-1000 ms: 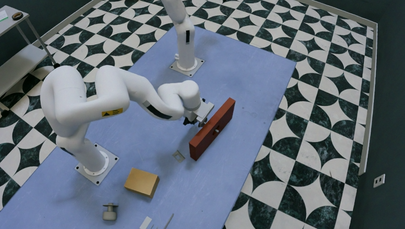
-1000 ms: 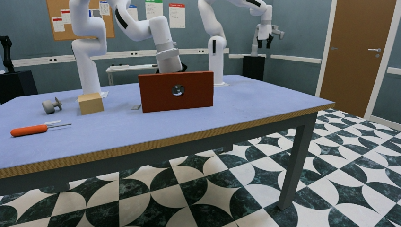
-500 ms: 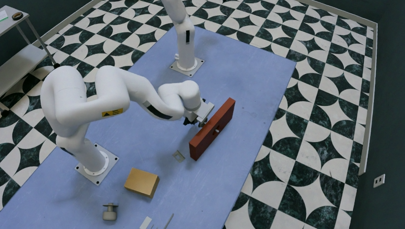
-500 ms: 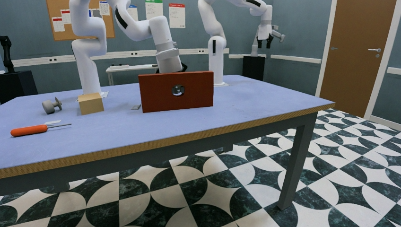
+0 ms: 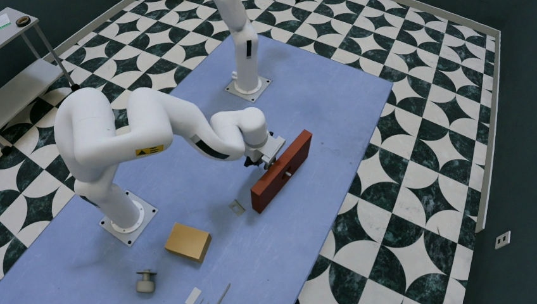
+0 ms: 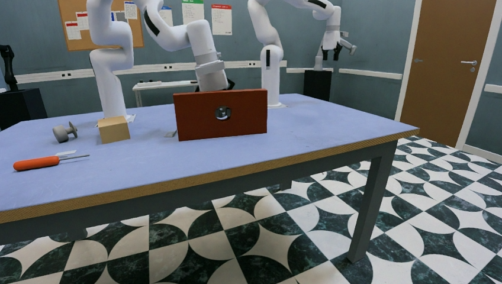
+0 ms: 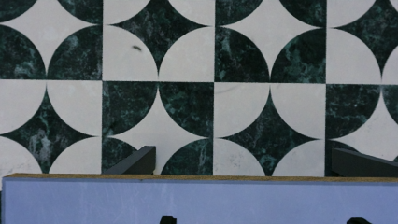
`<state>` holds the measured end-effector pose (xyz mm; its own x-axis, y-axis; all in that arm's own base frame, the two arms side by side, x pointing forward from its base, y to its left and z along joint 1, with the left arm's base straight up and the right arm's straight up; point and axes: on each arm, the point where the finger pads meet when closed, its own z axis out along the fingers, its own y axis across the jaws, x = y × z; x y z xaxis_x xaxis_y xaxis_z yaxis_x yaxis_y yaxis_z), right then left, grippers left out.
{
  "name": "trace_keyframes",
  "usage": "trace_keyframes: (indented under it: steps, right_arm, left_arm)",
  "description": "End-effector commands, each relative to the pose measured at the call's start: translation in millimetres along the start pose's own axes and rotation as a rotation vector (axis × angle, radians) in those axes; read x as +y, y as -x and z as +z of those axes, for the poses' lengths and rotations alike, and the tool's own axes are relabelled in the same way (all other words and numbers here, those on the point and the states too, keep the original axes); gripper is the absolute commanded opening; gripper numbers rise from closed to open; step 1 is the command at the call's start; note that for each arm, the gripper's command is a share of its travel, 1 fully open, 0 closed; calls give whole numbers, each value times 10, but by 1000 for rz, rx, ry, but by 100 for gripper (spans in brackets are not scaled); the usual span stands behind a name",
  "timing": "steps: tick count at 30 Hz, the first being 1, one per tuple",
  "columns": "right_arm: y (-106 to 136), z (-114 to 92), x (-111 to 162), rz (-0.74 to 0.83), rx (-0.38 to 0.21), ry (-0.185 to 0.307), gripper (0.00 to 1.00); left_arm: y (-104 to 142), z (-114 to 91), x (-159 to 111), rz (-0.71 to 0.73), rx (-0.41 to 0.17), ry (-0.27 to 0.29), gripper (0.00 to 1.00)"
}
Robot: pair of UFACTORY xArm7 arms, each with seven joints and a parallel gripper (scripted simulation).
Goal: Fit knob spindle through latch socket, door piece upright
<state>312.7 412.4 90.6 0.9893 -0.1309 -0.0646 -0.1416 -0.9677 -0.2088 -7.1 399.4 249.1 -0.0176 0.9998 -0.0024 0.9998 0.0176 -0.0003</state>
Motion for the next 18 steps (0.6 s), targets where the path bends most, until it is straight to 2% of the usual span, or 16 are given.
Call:
trace_keyframes:
  steps: [1,18]
  right_arm:
    - [-5,-11,-11,-1,2,-2,61]
    - [-54,-14,-11,-1,2,-2,61]
  left_arm:
    - [-6,-9,1,0,2,0,100]
    - [-6,-9,1,0,2,0,100]
